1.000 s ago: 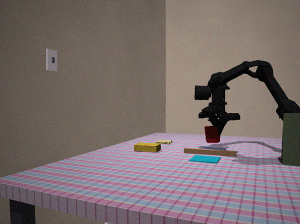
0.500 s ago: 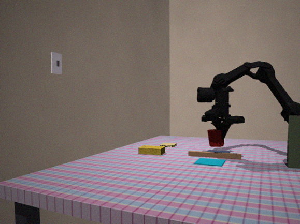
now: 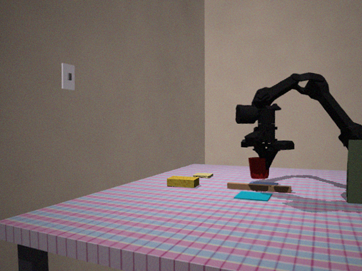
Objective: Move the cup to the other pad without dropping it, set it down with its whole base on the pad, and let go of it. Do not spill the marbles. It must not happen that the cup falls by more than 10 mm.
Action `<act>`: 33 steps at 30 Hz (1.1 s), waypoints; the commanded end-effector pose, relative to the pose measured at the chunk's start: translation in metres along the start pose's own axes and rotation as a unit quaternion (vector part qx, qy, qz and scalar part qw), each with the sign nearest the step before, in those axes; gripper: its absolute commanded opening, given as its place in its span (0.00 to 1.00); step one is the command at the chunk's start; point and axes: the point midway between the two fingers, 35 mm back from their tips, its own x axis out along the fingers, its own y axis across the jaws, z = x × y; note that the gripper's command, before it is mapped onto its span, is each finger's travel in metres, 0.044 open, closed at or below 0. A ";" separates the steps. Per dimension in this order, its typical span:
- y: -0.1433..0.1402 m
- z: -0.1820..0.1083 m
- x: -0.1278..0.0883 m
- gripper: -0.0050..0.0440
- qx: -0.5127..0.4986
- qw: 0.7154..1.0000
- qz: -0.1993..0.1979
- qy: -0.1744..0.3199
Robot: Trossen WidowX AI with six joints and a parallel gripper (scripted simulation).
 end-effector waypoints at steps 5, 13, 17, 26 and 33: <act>0.006 0.019 -0.005 0.10 0.006 1.000 -0.003 -0.008; 0.012 0.032 -0.006 0.10 0.006 1.000 -0.003 -0.009; 0.016 0.040 -0.006 0.10 0.006 1.000 -0.003 -0.009; 0.026 0.059 -0.007 0.10 0.006 1.000 -0.003 -0.009; 0.031 0.067 -0.007 0.10 0.006 1.000 -0.003 -0.009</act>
